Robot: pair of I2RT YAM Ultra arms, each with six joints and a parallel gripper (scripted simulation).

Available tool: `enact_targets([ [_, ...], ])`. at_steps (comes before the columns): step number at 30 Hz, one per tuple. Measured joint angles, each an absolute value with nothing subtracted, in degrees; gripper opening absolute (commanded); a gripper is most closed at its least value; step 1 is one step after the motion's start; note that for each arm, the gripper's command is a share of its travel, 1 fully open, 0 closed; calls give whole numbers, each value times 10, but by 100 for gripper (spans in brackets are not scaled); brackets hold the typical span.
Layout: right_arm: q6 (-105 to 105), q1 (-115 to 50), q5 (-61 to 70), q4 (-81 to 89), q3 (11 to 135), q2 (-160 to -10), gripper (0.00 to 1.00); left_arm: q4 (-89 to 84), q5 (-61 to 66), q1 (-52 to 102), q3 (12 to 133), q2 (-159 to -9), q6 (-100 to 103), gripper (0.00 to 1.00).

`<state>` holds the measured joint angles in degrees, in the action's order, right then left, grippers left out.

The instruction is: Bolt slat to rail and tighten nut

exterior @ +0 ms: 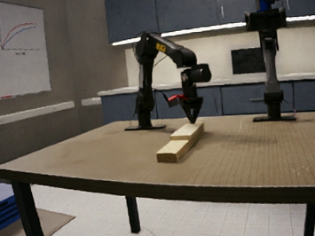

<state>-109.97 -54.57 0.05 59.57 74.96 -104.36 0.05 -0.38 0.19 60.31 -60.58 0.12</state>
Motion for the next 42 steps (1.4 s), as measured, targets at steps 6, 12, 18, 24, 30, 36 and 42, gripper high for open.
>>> enact_targets([
  [6, -1100, -546, 1, 596, 750, -1044, 12, 1, -4, 2, 603, -606, 1, 100],
  [12, -1100, -546, 1, 597, 750, -1044, 12, 1, -4, 2, 603, -606, 1, 100],
  [18, -1100, -546, 1, 597, 750, -1044, 12, 1, -4, 2, 603, -606, 1, 100],
  [24, -1100, -546, 1, 597, 750, -1044, 12, 1, -4, 2, 603, -606, 1, 100],
  [30, -1100, -546, 1, 597, 751, -1044, 34, 1, -4, 2, 603, -606, 1, 100],
  [36, -1100, -546, 1, 597, 751, -1044, 34, 1, -4, 2, 603, -606, 1, 100],
  [42, -1094, -546, 1, 597, 751, -1044, 34, 1, -4, 2, 603, -606, 1, 100],
])
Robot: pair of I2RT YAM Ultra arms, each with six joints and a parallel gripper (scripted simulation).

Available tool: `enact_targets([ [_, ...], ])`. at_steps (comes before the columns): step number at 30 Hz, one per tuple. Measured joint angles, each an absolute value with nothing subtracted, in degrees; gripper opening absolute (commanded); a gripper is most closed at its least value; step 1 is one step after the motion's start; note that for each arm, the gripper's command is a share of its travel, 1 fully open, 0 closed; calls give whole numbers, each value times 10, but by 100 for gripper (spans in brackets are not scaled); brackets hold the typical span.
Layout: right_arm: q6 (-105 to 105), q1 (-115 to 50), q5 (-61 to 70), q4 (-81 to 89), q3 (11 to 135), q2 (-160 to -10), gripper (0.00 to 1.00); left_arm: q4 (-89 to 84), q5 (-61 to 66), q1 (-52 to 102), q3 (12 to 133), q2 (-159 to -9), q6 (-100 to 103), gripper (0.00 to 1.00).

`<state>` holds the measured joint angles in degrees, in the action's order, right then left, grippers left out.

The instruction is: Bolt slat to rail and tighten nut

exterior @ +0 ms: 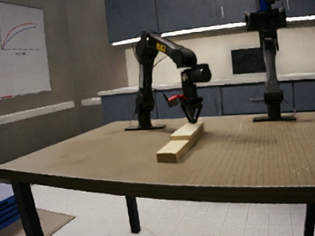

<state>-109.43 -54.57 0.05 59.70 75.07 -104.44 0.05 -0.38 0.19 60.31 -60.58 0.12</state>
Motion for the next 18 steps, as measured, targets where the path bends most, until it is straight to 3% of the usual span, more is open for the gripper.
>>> enact_targets([
  [18, -677, -546, 1, 597, 751, -1044, 34, 1, -4, 2, 603, -606, 1, 100],
])
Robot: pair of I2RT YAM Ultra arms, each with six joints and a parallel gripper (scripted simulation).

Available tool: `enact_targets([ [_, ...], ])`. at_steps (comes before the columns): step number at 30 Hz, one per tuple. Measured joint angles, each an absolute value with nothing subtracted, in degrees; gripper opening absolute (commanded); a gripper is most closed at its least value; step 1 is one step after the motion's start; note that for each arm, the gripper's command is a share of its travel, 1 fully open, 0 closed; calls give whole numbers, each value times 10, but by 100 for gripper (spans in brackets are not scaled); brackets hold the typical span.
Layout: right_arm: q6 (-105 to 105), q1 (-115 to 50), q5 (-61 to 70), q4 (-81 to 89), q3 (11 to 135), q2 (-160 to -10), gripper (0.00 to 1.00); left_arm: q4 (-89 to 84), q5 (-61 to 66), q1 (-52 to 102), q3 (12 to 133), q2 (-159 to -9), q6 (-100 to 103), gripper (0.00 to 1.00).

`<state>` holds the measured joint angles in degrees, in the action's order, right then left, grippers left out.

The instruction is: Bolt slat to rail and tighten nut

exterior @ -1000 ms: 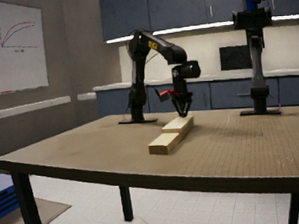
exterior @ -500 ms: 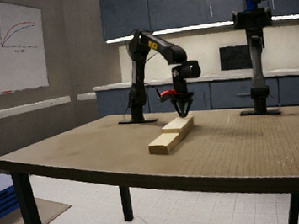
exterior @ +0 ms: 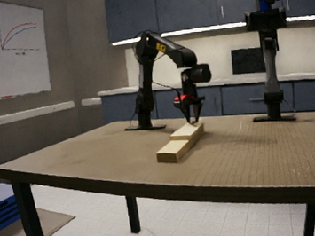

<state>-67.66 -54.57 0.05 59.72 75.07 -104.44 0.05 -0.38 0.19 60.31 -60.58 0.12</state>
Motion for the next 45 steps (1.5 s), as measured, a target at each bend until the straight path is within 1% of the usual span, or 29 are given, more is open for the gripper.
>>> enact_targets([
  [45, 431, -549, 0, 612, 758, -1044, 34, 1, -4, 2, 603, -606, 1, 100],
])
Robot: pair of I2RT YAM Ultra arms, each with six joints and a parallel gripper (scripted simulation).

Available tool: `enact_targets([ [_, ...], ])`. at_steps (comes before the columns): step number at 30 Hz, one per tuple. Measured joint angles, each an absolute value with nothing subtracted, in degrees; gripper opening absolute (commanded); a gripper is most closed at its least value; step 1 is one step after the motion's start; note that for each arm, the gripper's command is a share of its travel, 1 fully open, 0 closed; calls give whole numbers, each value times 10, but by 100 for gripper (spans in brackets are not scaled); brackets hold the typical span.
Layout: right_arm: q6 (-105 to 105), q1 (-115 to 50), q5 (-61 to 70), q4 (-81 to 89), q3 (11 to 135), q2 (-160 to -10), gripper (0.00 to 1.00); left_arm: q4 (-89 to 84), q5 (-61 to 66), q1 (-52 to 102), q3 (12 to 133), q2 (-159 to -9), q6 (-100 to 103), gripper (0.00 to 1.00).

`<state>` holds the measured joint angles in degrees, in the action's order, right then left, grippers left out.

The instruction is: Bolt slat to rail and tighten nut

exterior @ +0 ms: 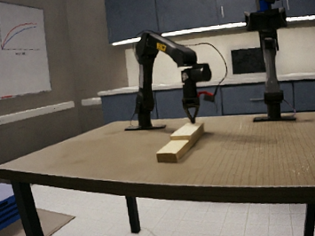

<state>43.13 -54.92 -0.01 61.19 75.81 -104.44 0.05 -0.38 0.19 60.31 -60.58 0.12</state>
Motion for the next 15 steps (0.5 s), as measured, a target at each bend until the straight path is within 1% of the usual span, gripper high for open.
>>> enact_targets([
  [7, 595, -549, 0, 614, 758, -1044, 34, 1, -4, 2, 603, -606, 1, 100],
  [15, 658, -549, 0, 618, 764, -1047, 34, 1, -4, 2, 603, -606, 1, 100],
])
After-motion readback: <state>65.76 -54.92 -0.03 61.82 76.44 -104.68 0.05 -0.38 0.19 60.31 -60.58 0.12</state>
